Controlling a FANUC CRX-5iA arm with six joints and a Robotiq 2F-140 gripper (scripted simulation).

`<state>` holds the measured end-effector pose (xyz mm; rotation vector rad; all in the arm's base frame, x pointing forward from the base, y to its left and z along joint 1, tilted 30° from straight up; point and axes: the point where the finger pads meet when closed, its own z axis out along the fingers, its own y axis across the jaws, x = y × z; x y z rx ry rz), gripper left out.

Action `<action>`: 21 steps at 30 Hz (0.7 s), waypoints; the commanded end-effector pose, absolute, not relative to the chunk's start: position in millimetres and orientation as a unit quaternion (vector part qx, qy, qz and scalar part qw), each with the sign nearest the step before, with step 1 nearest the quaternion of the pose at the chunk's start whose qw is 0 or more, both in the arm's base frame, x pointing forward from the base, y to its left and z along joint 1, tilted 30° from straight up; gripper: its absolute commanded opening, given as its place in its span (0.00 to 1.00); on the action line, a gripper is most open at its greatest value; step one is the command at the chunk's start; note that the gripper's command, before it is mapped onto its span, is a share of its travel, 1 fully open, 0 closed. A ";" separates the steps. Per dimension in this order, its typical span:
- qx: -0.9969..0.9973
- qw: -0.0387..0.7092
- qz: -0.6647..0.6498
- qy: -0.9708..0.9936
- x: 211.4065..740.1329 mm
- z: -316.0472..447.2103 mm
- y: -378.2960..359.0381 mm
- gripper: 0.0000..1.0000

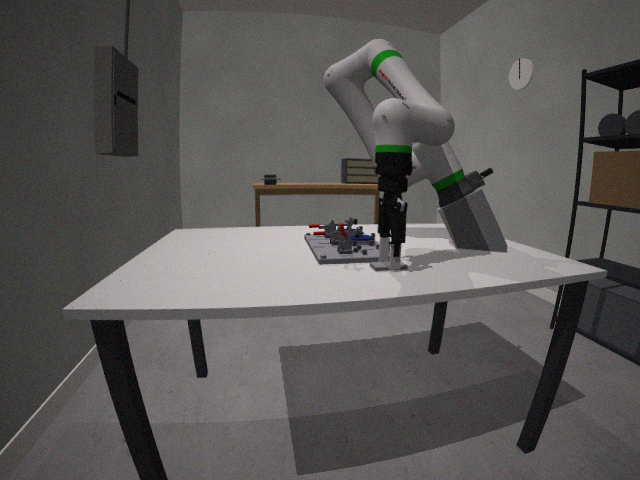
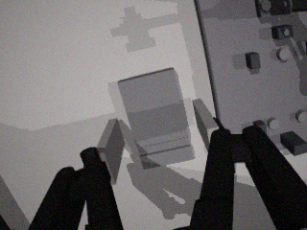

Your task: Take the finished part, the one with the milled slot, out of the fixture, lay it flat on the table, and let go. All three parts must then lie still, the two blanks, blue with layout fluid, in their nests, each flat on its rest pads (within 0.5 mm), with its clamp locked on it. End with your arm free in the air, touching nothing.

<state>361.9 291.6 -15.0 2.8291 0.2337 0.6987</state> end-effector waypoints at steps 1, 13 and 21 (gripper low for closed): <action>0.962 0.109 0.238 0.080 361.8 -14.7 291.9 0.47; 0.962 0.109 0.238 0.080 354.9 -2.2 294.4 0.47; 0.962 0.109 0.238 0.080 341.1 23.0 299.4 0.47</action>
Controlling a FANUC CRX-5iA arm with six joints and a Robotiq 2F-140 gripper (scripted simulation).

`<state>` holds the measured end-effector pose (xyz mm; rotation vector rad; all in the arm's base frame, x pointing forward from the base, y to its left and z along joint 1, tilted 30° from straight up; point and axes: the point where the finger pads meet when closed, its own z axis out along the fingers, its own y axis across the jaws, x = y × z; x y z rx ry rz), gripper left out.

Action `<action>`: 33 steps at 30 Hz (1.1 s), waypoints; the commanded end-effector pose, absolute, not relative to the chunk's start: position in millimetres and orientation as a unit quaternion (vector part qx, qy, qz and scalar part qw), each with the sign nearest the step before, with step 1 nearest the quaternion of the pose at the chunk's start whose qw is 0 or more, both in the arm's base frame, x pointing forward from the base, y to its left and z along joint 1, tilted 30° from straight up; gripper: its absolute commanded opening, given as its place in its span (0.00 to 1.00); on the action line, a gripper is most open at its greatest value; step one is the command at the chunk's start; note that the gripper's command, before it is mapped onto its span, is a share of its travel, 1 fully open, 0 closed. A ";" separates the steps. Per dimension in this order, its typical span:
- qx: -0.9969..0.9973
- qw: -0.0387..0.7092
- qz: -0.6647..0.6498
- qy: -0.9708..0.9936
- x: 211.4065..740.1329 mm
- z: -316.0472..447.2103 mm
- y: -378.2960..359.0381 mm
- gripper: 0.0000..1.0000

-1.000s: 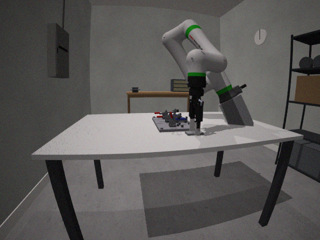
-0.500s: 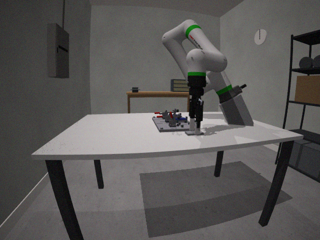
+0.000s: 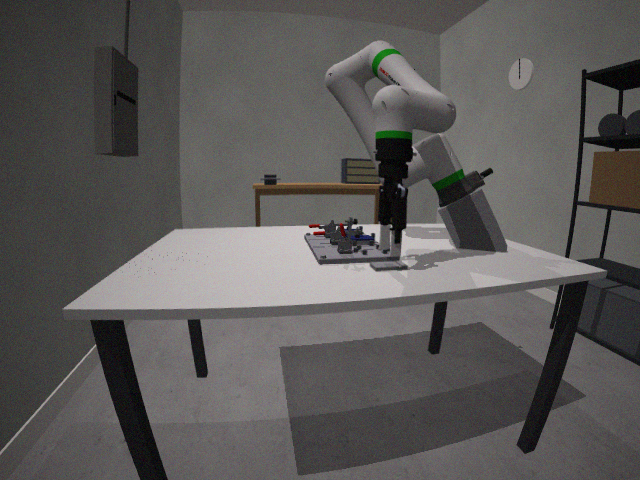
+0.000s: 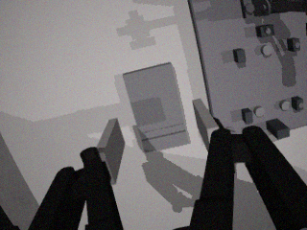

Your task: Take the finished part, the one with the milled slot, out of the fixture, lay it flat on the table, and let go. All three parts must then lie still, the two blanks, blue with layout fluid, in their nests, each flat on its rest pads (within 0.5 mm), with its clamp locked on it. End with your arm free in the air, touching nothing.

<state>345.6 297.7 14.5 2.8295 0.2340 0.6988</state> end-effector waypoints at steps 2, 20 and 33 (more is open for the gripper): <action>0.962 0.109 0.238 0.080 337.2 30.1 300.8 0.47; 0.962 0.109 0.238 0.080 315.4 69.8 308.7 0.47; 0.962 0.109 0.238 0.080 314.4 71.5 309.0 0.47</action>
